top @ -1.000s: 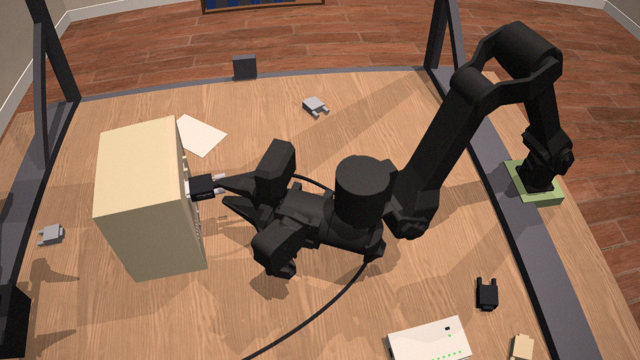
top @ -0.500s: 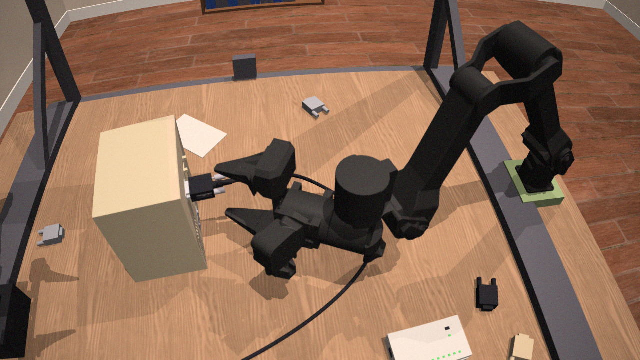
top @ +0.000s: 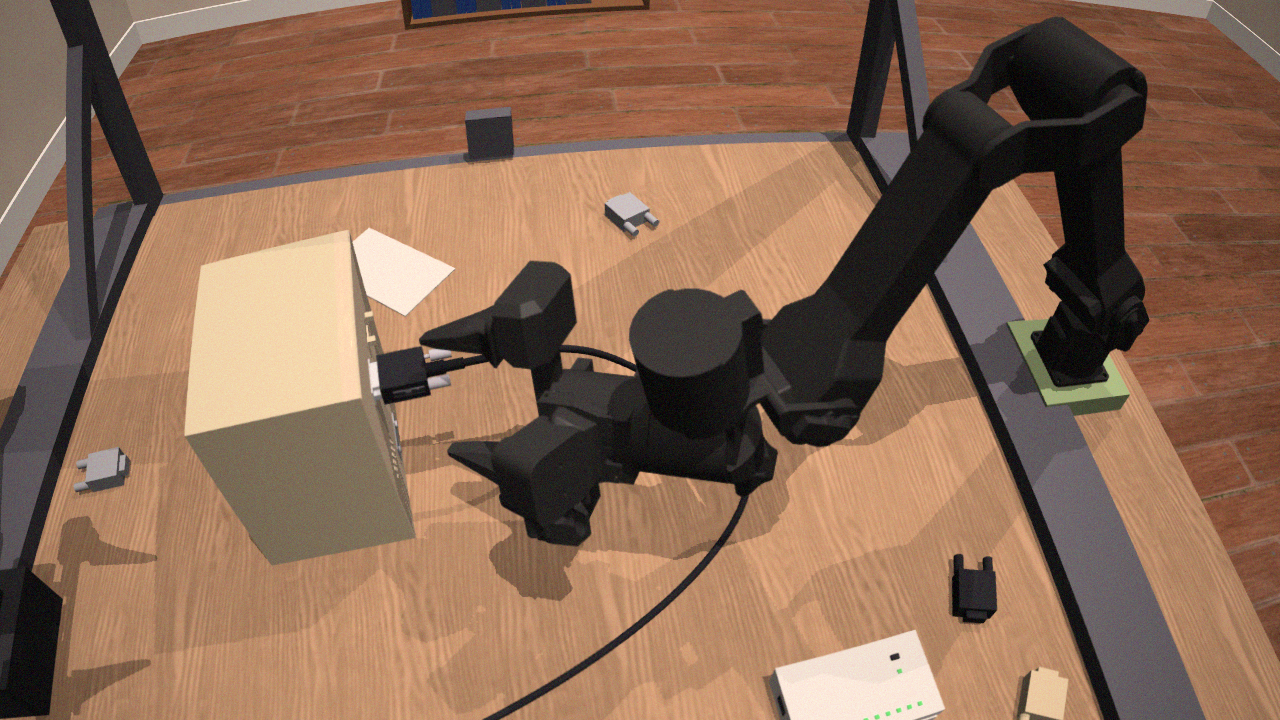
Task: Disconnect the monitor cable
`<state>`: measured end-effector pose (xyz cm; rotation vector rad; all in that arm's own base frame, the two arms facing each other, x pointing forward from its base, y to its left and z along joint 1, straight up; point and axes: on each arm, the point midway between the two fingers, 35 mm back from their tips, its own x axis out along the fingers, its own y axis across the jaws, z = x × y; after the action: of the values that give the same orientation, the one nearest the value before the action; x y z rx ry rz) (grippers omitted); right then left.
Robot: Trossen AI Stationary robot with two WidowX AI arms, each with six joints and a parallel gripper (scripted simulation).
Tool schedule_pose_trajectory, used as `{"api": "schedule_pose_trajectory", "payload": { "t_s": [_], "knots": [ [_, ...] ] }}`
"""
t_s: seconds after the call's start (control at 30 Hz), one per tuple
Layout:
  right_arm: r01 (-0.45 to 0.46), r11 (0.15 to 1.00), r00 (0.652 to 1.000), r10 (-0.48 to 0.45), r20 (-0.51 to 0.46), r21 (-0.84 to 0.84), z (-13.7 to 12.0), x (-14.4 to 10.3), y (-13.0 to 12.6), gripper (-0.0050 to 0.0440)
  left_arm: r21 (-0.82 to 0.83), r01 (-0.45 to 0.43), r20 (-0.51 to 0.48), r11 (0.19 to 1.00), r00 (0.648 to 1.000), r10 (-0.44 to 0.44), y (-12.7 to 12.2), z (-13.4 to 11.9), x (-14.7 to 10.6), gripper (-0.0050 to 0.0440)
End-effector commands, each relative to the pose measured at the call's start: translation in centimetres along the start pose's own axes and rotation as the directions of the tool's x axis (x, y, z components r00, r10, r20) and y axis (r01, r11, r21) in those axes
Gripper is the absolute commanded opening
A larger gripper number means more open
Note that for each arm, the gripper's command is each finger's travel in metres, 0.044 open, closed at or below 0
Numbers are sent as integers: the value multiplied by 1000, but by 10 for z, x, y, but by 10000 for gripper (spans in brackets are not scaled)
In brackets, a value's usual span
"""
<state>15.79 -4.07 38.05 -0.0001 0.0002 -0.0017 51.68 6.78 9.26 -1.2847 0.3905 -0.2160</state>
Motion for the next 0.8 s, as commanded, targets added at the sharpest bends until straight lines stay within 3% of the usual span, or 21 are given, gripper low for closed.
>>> {"api": "schedule_pose_trajectory", "payload": {
  "t_s": [0.0,0.23,0.43,0.6,0.67,0.77],
  "knots": [
    [-2,1000,1000,2,1,-5,3,0,1,440,162,-40,17,986,999,38,-29,7,-1,440],
    [-2,1000,1000,2,1,-5,3,0,1,440,276,-143,5,950,989,147,-28,2,-5,440],
    [-2,1000,1000,2,1,-5,3,0,1,440,288,-150,4,946,988,156,-28,1,-5,440],
    [-2,1000,1000,2,1,-5,3,0,1,440,288,-150,4,946,988,156,-28,1,-5,320],
    [-2,1000,1000,2,1,-5,3,0,1,440,288,-150,4,946,988,156,-28,1,-5,320],
    [-2,1000,1000,2,1,-5,3,0,1,440,288,-150,4,946,988,156,-28,1,-5,248]
  ]
}}
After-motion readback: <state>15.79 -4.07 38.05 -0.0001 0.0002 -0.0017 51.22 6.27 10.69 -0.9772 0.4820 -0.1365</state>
